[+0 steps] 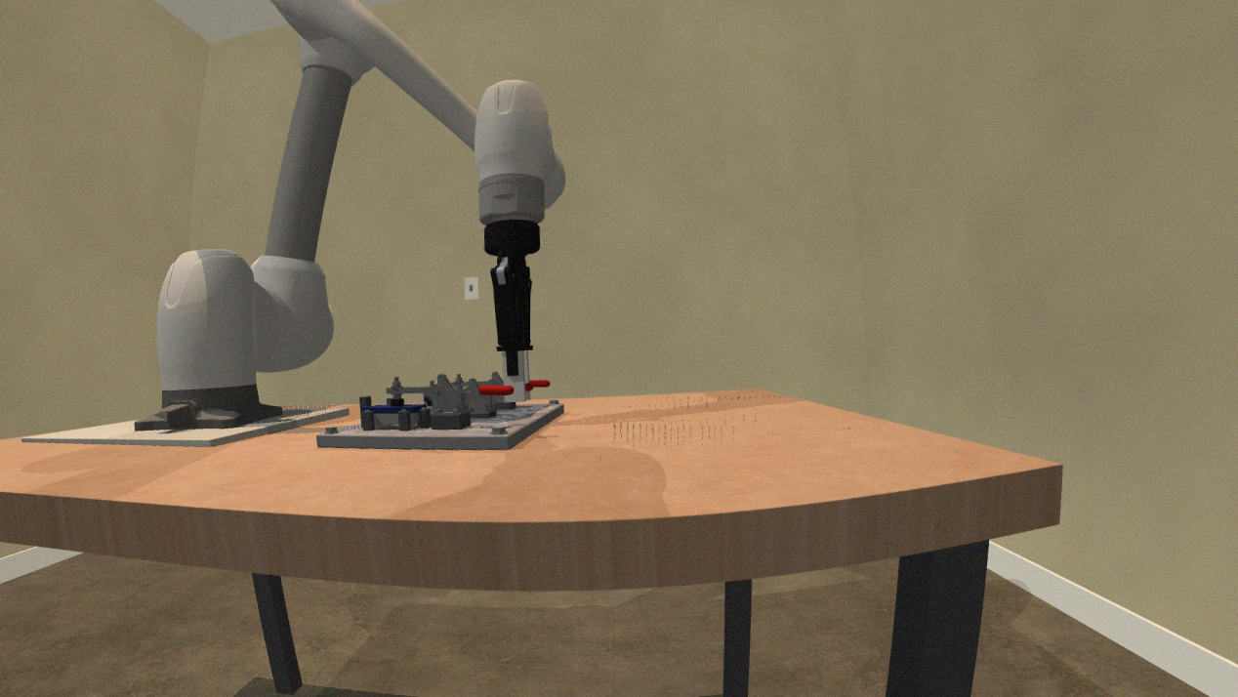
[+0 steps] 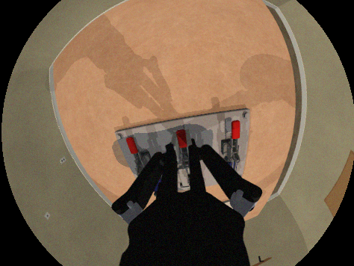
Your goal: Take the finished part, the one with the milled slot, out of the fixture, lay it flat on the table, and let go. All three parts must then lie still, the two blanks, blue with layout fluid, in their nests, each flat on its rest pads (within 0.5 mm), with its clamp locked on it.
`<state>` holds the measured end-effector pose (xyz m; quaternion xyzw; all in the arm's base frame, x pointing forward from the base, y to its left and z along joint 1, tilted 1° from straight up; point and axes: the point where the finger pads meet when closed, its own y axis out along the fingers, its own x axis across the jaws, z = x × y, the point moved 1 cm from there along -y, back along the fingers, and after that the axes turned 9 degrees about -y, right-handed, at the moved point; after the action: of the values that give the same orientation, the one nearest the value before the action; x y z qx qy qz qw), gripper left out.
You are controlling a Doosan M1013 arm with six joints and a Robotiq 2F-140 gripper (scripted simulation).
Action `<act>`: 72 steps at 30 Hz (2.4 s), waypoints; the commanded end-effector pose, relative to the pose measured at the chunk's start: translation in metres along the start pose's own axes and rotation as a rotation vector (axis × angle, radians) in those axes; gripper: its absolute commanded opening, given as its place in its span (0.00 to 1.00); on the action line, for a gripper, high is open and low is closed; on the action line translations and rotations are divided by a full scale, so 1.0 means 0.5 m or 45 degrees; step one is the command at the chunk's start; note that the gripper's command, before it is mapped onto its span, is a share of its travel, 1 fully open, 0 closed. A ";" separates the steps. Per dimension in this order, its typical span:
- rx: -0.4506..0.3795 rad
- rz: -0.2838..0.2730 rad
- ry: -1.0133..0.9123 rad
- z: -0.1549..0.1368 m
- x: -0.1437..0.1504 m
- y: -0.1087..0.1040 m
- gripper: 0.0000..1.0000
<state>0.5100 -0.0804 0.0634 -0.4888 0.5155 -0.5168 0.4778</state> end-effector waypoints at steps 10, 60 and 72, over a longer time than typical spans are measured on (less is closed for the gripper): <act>0.000 0.000 0.000 -0.005 -0.001 -0.010 0.11; 0.000 0.000 0.000 -0.059 -0.009 -0.052 0.11; 0.000 0.000 0.000 -0.073 -0.012 -0.055 0.11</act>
<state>0.4753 -0.0721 0.0912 -0.4887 0.5153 -0.5169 0.4779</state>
